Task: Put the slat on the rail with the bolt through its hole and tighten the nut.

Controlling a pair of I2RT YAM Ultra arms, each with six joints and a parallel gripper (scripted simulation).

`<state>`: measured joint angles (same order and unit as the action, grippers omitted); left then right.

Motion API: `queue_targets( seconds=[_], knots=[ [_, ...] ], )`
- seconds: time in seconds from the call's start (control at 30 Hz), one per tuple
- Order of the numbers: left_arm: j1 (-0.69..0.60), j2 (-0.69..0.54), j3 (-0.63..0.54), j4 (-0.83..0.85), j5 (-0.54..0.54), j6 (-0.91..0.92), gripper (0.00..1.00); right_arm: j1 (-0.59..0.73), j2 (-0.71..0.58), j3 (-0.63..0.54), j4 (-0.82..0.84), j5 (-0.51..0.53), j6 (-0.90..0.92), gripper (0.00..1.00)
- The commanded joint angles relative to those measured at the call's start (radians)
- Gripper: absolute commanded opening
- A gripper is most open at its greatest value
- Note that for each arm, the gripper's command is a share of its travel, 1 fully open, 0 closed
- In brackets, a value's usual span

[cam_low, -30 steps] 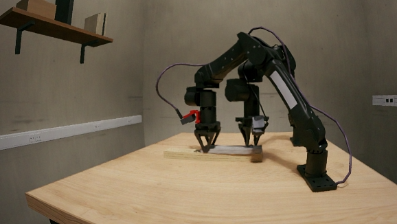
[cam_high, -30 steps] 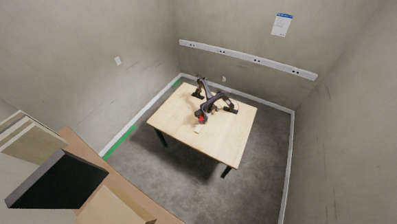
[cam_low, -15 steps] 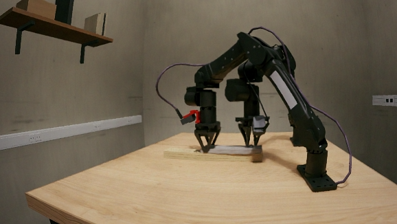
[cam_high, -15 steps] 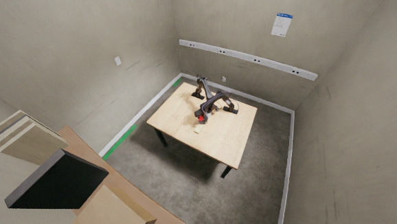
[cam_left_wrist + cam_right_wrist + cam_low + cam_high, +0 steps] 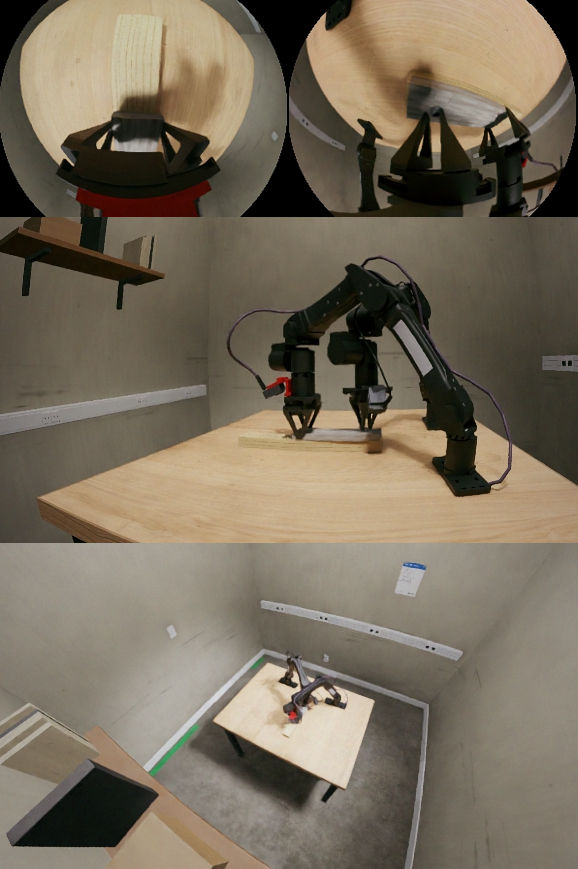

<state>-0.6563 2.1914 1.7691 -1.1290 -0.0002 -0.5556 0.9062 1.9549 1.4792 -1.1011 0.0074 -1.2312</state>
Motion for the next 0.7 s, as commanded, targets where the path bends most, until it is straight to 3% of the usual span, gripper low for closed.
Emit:
queue_targets(
  seconds=[0.0, 0.27, 0.67],
  knots=[
    [0.000, -0.008, 0.005, 0.001, 0.000, 0.000, 0.72, 0.000, -0.007, 0.004, 0.001, 0.000, 0.000, 0.18],
    [0.000, -0.008, 0.005, 0.001, 0.000, 0.000, 0.72, 0.000, -0.007, 0.004, 0.001, 0.000, 0.000, 0.11],
    [0.000, -0.008, 0.005, 0.001, 0.000, 0.000, 0.72, 0.000, -0.007, 0.004, 0.001, 0.000, 0.000, 0.11]
  ],
)
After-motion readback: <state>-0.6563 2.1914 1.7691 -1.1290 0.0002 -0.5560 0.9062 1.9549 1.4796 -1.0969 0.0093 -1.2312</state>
